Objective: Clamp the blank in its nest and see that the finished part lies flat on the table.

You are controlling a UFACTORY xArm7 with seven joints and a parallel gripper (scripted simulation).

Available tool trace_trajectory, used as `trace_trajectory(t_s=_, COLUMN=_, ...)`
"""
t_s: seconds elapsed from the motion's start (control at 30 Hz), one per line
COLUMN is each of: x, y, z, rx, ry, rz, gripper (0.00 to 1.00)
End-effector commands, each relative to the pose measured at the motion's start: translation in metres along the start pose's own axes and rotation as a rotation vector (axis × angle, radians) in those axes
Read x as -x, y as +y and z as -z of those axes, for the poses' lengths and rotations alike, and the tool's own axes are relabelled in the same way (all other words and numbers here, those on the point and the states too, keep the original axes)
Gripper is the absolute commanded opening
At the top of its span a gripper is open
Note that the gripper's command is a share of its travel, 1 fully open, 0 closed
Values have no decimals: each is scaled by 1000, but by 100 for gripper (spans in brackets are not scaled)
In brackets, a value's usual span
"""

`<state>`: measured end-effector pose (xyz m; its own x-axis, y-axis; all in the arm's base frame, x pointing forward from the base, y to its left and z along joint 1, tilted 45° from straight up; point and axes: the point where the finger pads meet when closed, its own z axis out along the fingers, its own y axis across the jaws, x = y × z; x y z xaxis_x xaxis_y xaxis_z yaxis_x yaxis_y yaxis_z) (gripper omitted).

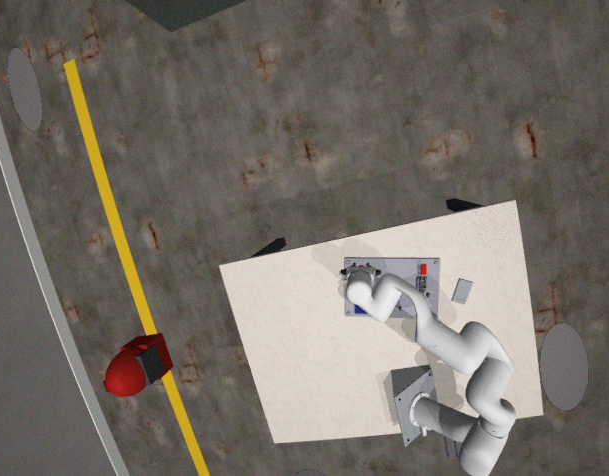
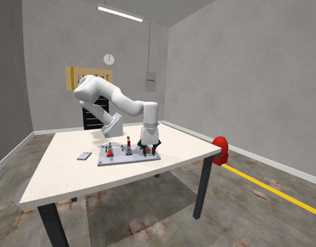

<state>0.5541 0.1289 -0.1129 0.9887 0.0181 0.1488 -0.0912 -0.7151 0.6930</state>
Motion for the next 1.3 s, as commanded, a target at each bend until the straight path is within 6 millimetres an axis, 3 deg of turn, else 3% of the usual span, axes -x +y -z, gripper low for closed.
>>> trace_trajectory(t_s=0.0, x=-1, y=-1, z=3, rx=-4, ry=4, rz=0, gripper=47)
trace_trajectory(t_s=0.47, x=-1, y=-1, z=49, rx=-4, ry=4, rz=0, gripper=47)
trace_trajectory(t_s=0.8, x=-1, y=-1, z=53, rx=-4, ry=4, rz=0, gripper=47)
trace_trajectory(t_s=0.83, x=-1, y=-1, z=53, rx=-4, ry=4, rz=0, gripper=0)
trace_trajectory(t_s=1.27, x=-1, y=-1, z=53, rx=-4, ry=4, rz=0, gripper=0)
